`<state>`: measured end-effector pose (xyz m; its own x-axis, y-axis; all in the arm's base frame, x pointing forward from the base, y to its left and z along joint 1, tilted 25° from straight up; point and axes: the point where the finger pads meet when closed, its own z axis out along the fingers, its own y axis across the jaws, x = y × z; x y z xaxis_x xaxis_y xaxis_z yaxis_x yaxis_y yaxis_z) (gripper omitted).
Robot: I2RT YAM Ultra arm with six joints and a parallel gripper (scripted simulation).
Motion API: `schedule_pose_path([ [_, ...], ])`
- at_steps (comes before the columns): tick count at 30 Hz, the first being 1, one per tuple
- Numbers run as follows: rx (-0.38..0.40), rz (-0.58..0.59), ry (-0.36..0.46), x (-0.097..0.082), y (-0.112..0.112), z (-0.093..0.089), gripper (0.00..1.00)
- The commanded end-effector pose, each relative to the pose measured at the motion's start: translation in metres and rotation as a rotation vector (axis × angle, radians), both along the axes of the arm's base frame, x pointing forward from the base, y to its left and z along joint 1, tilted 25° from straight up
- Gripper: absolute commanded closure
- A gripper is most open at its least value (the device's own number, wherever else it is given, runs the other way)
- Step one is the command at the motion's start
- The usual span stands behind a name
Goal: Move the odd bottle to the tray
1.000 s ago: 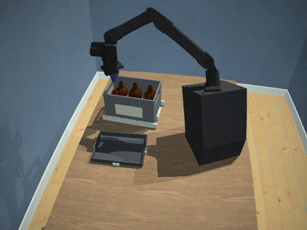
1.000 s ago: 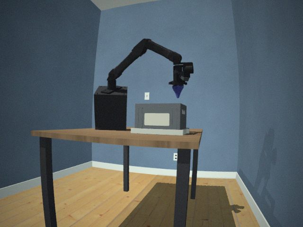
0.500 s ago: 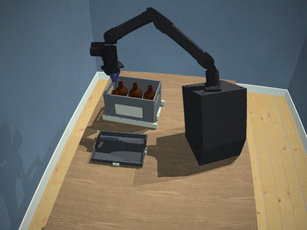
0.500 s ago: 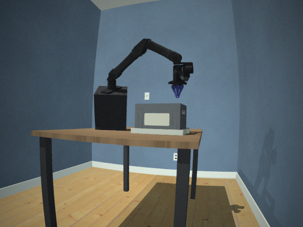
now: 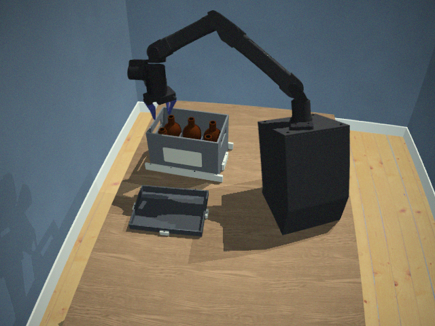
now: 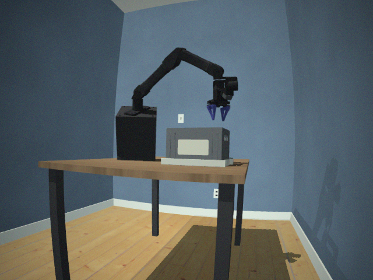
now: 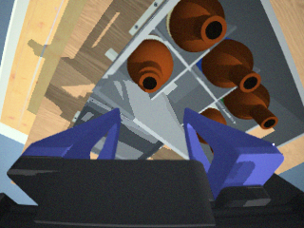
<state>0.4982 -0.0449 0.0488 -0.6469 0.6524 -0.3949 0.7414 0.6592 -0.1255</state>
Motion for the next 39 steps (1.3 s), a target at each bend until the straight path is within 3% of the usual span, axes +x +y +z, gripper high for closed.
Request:
schedule_pose_path([
  [1,-0.003,0.012,-0.036,0.006,0.005,0.019,0.39],
  [22,-0.003,0.012,-0.036,0.007,0.005,0.018,0.39],
  [30,-0.003,0.009,-0.038,0.011,0.001,0.007,0.39],
  [33,-0.002,0.008,-0.04,0.012,0.0,0.007,0.39],
  [34,-0.001,0.012,-0.071,0.014,0.003,0.021,0.39],
  [39,-0.004,0.008,-0.012,0.005,-0.002,-0.005,0.39],
])
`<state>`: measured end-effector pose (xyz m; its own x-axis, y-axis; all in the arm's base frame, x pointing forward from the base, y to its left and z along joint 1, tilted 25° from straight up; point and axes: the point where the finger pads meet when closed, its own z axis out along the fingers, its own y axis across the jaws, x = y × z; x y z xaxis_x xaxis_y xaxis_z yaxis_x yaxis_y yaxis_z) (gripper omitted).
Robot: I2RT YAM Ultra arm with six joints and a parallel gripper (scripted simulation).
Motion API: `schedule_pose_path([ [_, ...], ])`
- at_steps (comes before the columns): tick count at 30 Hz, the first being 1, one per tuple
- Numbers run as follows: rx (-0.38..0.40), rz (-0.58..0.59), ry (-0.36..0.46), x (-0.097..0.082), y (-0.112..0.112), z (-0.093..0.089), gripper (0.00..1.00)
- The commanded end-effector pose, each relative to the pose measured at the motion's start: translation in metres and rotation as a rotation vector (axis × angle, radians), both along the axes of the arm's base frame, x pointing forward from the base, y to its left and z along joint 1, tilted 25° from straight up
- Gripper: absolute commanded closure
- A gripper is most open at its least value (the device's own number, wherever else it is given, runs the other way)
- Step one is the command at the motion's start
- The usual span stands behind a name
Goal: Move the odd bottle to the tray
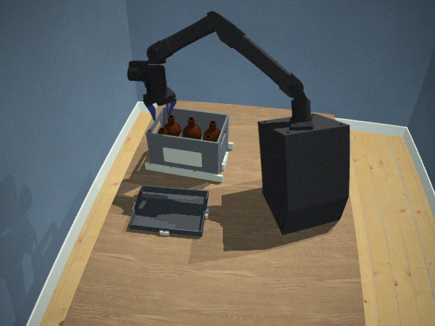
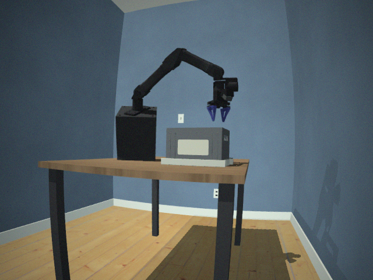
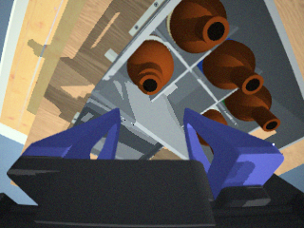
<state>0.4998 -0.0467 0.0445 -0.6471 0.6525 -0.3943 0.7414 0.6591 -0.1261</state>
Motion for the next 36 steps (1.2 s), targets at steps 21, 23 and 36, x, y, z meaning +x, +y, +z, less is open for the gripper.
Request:
schedule_pose_path([
  [21,-0.003,0.01,-0.039,0.012,-0.008,-0.01,0.39],
  [23,-0.005,0.005,-0.028,0.012,-0.012,-0.019,0.39],
  [36,-0.005,0.012,-0.039,0.017,-0.011,-0.022,0.39],
])
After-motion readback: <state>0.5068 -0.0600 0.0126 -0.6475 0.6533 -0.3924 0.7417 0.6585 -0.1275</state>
